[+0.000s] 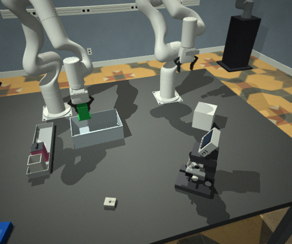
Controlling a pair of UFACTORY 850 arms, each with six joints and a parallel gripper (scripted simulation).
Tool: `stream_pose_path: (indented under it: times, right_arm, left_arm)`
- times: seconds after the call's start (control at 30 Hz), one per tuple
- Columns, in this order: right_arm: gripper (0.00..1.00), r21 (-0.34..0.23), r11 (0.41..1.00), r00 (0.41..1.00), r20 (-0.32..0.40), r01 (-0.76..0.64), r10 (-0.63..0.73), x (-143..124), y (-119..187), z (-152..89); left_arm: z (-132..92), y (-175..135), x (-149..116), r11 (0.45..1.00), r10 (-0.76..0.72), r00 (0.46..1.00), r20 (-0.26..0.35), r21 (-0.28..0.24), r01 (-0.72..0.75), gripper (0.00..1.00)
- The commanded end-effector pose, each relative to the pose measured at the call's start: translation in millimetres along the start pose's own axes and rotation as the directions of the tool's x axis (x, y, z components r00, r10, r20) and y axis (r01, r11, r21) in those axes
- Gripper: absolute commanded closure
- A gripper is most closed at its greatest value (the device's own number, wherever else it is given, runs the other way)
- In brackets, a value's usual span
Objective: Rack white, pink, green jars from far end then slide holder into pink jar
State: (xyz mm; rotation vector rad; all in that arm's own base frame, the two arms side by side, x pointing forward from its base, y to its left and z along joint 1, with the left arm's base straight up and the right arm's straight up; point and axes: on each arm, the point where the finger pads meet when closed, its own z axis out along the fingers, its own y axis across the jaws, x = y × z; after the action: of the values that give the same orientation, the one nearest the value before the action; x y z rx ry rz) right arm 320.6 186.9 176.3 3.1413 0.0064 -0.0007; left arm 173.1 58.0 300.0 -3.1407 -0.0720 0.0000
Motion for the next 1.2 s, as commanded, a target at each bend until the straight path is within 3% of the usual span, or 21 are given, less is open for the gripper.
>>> stream_pose_path:
  times: [0.0,0.77,0.83,1.17]
  right_arm:
    - [1.0,0.001,1.0,1.0,-0.002,0.0,0.0,0.8,-0.5,-6.6]
    - [1.0,0.001,1.0,1.0,-0.002,0.0,0.0,0.8,-0.5,-13.5]
    - [1.0,0.001,0.998,0.998,-0.002,-0.057,0.057,2.5,6.0,-13.6]
    - [1.0,0.001,0.998,0.998,-0.002,-0.057,0.057,9.2,31.8,-13.6]
  left_arm:
    - [-0.7,-0.2,0.5,1.0,0.0,1.0,-0.001,0.0,0.0,0.0]
    - [-0.7,-0.2,0.5,1.0,0.0,1.0,-0.001,0.0,0.0,0.0]
    - [-0.7,-0.2,0.5,1.0,0.0,1.0,-0.001,0.0,0.0,0.0]
    - [-0.7,-0.2,0.5,1.0,0.0,1.0,-0.001,0.0,0.0,0.0]
